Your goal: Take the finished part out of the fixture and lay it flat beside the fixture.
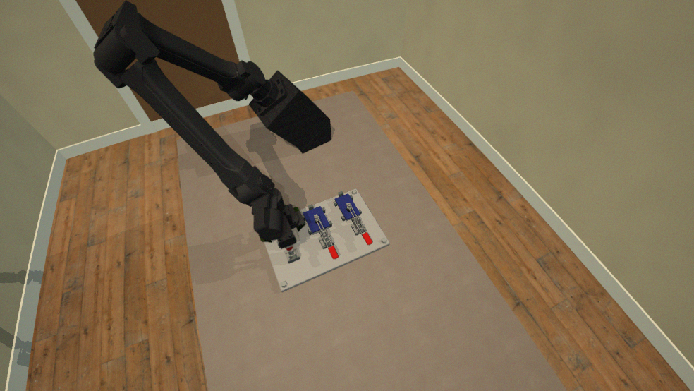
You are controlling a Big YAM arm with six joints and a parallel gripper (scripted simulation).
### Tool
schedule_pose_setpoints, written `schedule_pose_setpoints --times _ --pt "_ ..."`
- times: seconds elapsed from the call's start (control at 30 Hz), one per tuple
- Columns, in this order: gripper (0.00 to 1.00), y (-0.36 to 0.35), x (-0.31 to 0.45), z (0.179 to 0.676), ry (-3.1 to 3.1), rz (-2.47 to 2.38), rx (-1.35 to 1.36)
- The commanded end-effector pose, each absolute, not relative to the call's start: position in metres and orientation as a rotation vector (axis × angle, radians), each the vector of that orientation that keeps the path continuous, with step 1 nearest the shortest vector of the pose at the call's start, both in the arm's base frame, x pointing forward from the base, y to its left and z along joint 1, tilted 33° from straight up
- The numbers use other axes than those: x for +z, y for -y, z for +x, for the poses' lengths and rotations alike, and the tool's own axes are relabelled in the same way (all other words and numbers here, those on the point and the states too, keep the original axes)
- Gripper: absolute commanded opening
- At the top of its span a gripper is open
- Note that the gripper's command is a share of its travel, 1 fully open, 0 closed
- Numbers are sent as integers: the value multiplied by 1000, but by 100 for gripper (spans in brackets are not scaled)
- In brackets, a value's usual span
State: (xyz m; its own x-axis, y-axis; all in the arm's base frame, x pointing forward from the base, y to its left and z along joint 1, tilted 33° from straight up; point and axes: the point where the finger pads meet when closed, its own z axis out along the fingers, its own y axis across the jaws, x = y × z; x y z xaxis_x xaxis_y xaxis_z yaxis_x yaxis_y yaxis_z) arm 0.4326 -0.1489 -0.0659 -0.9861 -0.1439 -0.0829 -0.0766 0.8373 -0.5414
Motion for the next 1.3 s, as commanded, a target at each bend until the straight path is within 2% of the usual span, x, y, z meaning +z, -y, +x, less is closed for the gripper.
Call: schedule_pose_setpoints --times 0.0,0.2,0.23,1.27 --pt "92 159 -70 439 -2890 -149 -847" --pt "92 159 -70 439 -2890 -149 -847" --pt "0 159 -70 439 -2890 -149 -847" --pt "0 159 -70 437 -2894 -146 -848"
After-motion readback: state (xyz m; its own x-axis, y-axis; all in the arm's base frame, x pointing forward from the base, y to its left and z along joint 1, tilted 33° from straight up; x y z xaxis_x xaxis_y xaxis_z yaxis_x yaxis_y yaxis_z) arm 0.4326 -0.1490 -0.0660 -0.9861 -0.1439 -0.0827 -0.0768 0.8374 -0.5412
